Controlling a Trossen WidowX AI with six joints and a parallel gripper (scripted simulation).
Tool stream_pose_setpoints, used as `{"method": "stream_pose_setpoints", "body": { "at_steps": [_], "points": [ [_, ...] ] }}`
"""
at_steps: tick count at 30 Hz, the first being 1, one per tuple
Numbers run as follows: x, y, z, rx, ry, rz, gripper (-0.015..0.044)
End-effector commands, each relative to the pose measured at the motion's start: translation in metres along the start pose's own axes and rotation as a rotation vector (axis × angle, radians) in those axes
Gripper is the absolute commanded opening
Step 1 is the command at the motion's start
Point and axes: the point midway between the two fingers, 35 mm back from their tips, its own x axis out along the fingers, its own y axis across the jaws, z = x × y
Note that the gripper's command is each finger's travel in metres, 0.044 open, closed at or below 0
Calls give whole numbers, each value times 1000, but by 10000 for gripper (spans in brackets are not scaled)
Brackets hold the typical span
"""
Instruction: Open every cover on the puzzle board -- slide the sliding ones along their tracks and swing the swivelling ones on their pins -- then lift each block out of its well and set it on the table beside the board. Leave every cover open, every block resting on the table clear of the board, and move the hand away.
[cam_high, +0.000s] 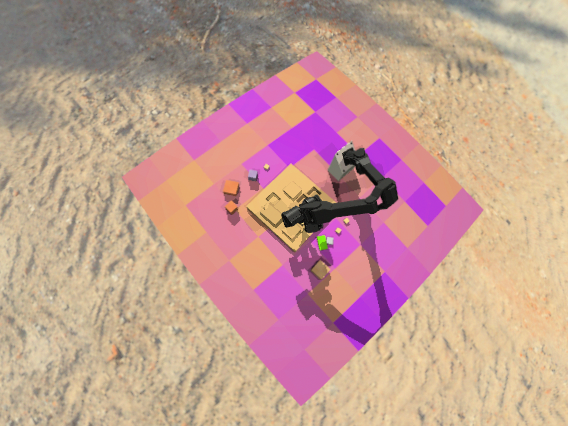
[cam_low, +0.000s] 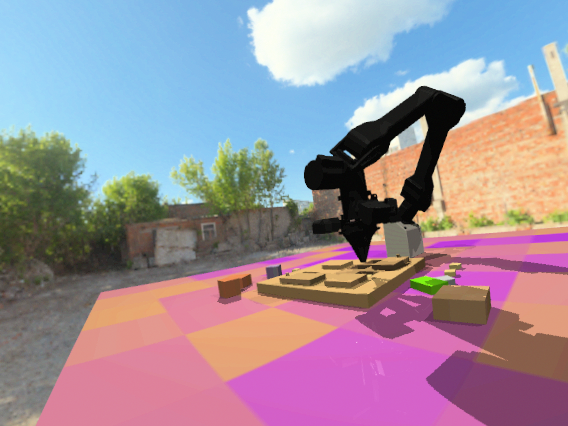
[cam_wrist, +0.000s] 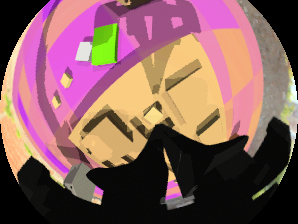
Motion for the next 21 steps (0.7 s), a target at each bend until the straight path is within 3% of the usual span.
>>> {"method": "stream_pose_setpoints", "body": {
  "at_steps": [1,21],
  "points": [
    [16,2,1,-689,-11,-1,0],
    [27,2,2,-731,-12,-2,0]
  ]
}}
